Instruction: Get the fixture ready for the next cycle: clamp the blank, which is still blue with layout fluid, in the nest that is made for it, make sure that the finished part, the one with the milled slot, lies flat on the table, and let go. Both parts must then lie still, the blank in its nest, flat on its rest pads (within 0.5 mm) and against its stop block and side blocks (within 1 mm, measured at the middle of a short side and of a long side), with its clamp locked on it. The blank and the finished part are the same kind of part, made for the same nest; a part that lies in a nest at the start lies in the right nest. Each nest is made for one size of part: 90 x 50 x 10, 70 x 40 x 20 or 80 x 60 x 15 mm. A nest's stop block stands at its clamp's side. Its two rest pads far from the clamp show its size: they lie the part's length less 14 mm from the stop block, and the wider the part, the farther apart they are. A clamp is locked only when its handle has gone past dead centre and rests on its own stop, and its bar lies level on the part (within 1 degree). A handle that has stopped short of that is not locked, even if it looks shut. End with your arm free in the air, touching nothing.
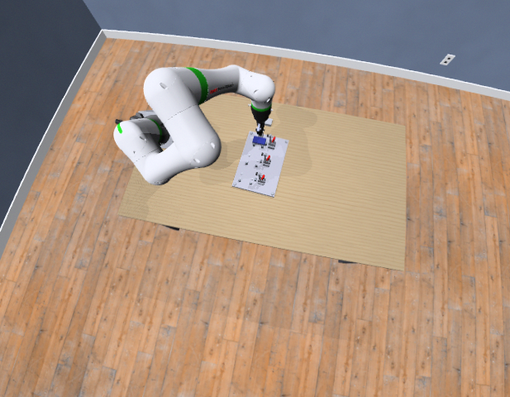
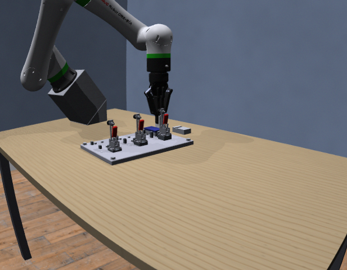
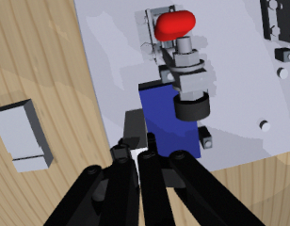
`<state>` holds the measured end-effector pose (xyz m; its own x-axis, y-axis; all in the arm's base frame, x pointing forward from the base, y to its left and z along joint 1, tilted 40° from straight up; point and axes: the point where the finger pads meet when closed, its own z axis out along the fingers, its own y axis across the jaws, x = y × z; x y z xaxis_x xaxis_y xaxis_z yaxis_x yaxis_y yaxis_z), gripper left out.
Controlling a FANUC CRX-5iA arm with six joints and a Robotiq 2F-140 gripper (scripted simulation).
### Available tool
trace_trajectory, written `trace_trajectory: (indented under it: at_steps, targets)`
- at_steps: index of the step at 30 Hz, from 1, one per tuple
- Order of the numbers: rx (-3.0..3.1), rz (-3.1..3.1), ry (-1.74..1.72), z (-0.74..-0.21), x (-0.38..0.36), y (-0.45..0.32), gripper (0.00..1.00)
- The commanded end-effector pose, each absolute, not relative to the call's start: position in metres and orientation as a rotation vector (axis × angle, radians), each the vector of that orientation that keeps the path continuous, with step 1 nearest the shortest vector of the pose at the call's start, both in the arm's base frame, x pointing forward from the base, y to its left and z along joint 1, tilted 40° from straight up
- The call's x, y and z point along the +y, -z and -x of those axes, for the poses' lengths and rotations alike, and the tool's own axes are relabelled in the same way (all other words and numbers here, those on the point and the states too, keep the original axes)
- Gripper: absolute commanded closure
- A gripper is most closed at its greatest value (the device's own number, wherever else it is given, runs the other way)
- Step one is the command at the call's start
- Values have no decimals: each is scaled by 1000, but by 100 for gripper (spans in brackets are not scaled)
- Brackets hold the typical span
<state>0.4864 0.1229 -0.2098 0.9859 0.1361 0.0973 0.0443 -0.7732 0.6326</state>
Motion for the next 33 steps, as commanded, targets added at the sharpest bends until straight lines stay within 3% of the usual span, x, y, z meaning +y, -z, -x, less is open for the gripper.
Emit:
trace_trajectory:
  at_steps: [1, 33]
  targets:
    - [126, -2453, -180, -487, 122, 209, 100]
    - [126, -2453, -180, -487, 121, 208, 100]
